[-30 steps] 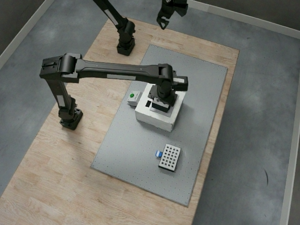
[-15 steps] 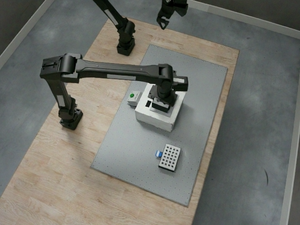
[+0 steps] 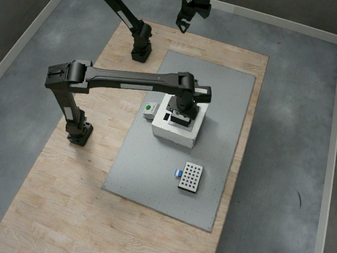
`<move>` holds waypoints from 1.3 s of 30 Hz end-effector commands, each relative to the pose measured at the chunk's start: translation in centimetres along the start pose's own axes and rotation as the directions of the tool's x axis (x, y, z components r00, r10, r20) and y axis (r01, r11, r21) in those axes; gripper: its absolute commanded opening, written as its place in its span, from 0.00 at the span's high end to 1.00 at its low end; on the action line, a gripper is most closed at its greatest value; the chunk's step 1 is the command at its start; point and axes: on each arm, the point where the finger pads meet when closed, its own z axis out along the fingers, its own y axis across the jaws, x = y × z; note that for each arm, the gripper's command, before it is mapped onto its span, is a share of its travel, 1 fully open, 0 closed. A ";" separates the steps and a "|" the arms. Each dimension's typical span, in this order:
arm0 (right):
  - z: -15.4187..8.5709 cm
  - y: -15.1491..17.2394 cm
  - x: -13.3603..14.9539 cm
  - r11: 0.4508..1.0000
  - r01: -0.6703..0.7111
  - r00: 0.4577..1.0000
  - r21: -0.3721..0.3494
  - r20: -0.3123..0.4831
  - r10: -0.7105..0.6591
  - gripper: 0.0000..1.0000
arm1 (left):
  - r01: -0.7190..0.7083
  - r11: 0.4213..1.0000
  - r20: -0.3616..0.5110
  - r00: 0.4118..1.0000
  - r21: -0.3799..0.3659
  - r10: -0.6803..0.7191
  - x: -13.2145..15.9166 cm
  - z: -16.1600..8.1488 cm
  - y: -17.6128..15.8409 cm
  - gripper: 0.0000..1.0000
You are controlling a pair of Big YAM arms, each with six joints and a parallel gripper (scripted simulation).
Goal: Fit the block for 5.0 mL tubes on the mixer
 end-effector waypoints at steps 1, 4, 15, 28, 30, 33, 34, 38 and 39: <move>-8.4 -2.9 -0.9 0.985 -0.008 0.996 0.174 0.084 -0.007 1.00 | -0.005 1.000 0.083 0.997 -0.011 0.006 -2.0 -2.7 0.0 0.00; -8.6 -2.8 -0.9 0.984 -0.020 0.996 0.175 0.088 0.004 1.00 | -0.005 1.000 0.085 0.996 -0.011 0.006 -2.1 -2.8 0.0 0.00; -9.1 -2.2 -0.8 0.985 -0.026 0.996 0.168 0.086 0.011 1.00 | -0.005 1.000 0.047 0.999 -0.005 0.005 -1.2 -1.3 -0.1 0.00; -8.4 -2.4 -0.9 0.988 -0.023 0.997 0.155 0.080 0.010 1.00 | -0.005 1.000 0.022 1.000 -0.001 0.005 -0.6 -0.3 -0.2 0.00; -8.0 -2.7 -1.0 0.988 -0.022 0.997 0.155 0.080 0.010 1.00 | -0.005 1.000 0.031 1.000 -0.003 0.005 -0.8 -0.7 -0.2 0.00; -7.8 -2.8 -1.1 0.988 -0.022 0.997 0.155 0.080 0.010 1.00 | -0.005 1.000 0.035 0.999 -0.003 0.005 -0.9 -0.8 -0.1 0.00; -7.6 -2.9 -1.1 0.988 -0.022 0.997 0.155 0.080 0.010 1.00 | -0.005 1.000 0.038 0.999 -0.004 0.005 -1.0 -1.0 -0.1 0.00; -6.8 -3.4 -1.3 0.988 -0.021 0.997 0.150 0.077 0.010 1.00 | -0.005 1.000 0.054 0.999 -0.006 0.005 -1.4 -1.6 -0.1 0.00; -6.6 -3.4 -1.3 0.989 -0.021 0.997 0.147 0.076 0.010 1.00 | -0.005 1.000 0.058 0.998 -0.007 0.005 -1.5 -1.8 -0.1 0.00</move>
